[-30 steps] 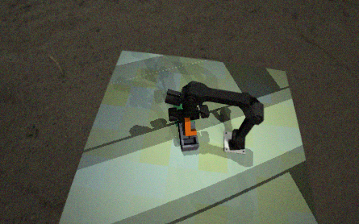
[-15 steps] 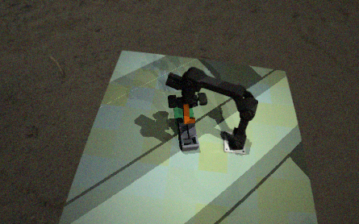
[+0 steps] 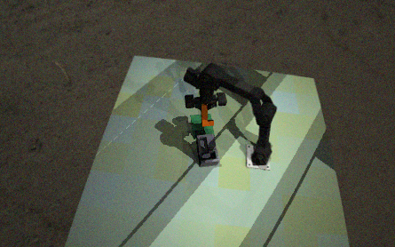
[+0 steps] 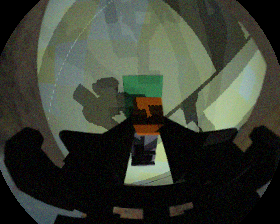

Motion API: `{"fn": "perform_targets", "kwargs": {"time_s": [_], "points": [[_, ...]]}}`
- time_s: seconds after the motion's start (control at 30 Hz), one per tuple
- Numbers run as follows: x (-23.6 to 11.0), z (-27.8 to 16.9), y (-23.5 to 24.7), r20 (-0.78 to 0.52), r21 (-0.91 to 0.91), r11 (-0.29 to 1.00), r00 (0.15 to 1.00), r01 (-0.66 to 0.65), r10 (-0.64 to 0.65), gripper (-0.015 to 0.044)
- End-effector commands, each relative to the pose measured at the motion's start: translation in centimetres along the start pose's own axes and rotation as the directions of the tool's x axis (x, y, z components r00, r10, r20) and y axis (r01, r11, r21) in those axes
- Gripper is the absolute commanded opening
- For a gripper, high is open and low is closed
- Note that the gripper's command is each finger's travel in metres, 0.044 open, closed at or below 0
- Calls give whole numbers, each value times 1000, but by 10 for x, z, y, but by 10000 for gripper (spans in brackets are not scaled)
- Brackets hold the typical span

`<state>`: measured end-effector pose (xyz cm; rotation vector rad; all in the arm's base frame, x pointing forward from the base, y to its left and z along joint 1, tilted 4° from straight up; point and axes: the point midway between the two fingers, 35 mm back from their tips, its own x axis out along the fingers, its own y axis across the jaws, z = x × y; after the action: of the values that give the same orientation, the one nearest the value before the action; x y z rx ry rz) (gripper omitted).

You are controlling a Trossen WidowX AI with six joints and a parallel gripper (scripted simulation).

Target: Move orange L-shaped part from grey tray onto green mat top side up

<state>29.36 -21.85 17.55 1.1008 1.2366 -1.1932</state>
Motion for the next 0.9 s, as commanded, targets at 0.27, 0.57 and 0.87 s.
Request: {"fn": "perform_targets", "kwargs": {"time_s": [0.27,0.57,0.87], "points": [[13,2,1,4,-6,1000,1000,-1,1,0],[27,2,1,4,-6,1000,1000,-1,1,0],[41,2,1,4,-6,1000,1000,0,1,0]]}}
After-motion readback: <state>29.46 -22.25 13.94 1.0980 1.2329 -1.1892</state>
